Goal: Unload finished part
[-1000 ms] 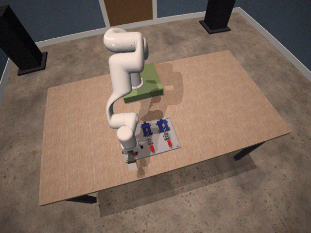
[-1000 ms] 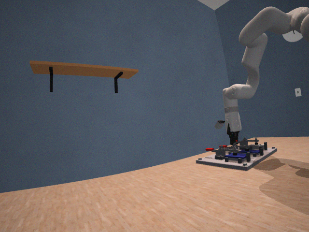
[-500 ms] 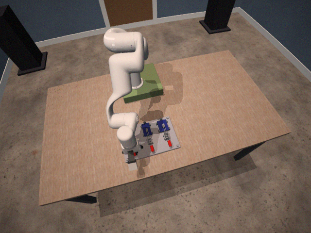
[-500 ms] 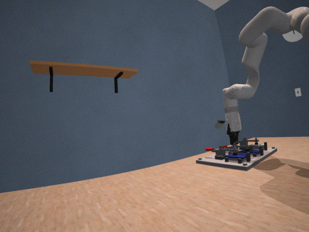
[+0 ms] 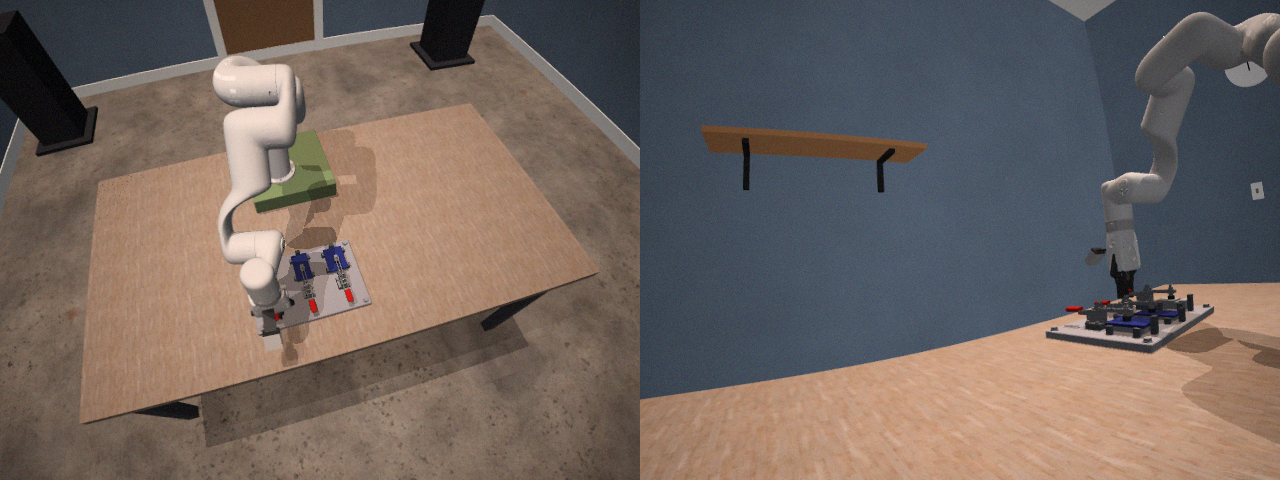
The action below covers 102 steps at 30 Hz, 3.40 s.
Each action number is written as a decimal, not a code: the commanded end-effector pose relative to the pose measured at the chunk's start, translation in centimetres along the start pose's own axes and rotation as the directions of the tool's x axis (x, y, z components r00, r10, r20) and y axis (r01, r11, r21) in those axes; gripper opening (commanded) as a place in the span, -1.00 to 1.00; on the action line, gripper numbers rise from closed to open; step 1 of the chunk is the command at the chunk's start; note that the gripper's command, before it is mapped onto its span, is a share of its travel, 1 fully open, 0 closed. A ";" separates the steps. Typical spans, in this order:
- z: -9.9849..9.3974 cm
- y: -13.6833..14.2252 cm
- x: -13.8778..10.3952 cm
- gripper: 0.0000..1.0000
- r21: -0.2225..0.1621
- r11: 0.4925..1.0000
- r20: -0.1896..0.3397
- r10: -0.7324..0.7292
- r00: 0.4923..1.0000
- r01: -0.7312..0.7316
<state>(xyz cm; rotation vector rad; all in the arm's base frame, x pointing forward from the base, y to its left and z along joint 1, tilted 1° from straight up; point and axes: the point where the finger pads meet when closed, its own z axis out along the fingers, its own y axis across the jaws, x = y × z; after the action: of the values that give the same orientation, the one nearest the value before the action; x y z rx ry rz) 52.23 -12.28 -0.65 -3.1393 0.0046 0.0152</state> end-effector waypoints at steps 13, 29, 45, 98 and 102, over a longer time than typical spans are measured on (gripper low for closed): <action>-0.8 0.0 -0.1 -1.00 -0.001 1.000 -0.005 0.000 1.000 0.000; -1.7 0.0 -0.8 -1.00 -0.001 1.000 -0.005 0.000 1.000 0.000; -2.5 0.0 -1.8 -1.00 -0.001 1.000 -0.005 0.000 1.000 0.000; -3.1 0.0 -4.5 -1.00 -0.001 1.000 -0.005 0.000 1.000 0.000; -3.1 0.0 -4.5 -1.00 -0.001 1.000 -0.005 0.000 1.000 0.000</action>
<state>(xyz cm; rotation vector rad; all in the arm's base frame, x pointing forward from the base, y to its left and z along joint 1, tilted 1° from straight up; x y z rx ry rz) 47.75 -12.26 2.49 -3.1399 0.0038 0.0091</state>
